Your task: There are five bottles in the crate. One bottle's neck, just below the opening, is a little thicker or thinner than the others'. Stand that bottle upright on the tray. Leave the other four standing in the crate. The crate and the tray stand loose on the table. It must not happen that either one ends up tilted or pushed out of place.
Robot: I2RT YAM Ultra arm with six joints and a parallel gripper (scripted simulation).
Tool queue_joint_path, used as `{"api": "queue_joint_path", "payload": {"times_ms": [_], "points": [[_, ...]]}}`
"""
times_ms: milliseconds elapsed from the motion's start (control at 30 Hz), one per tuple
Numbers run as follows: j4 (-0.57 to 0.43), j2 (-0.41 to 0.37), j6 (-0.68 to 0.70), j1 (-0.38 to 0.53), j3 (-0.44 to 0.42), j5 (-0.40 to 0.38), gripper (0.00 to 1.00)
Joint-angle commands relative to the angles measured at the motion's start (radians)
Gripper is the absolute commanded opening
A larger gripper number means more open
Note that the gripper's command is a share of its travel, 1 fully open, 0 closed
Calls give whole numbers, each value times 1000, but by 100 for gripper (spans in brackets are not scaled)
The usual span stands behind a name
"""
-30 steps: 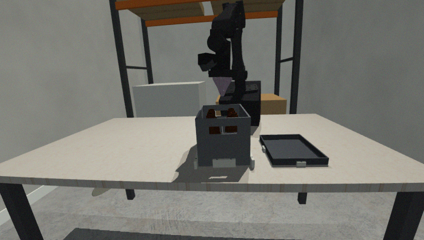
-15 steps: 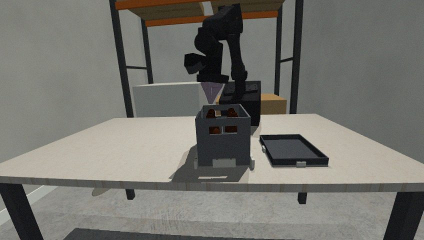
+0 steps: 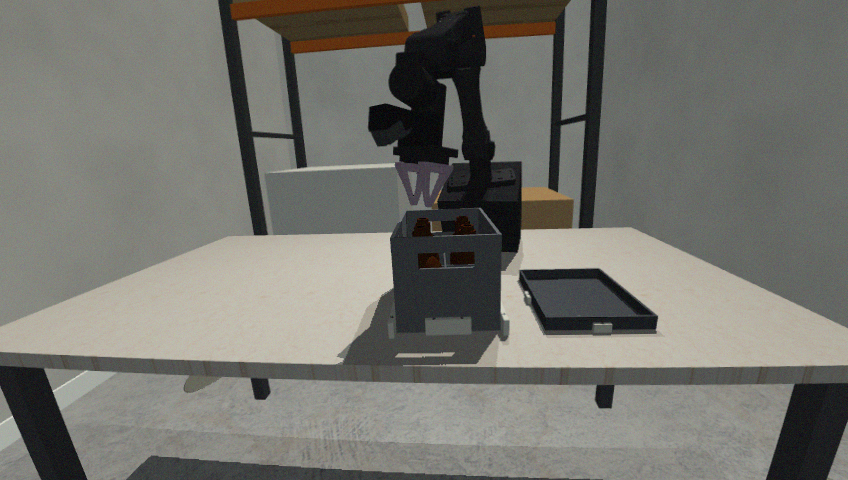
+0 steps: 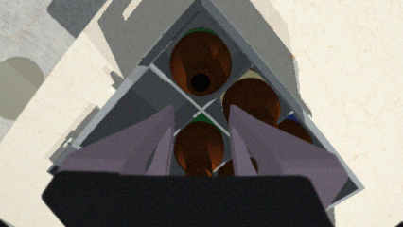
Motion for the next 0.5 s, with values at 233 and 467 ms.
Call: {"api": "queue_joint_path", "payload": {"times_ms": [233, 467], "points": [[9, -24, -4, -3, 30, 10, 61], [9, -24, -4, -3, 30, 10, 61]]}}
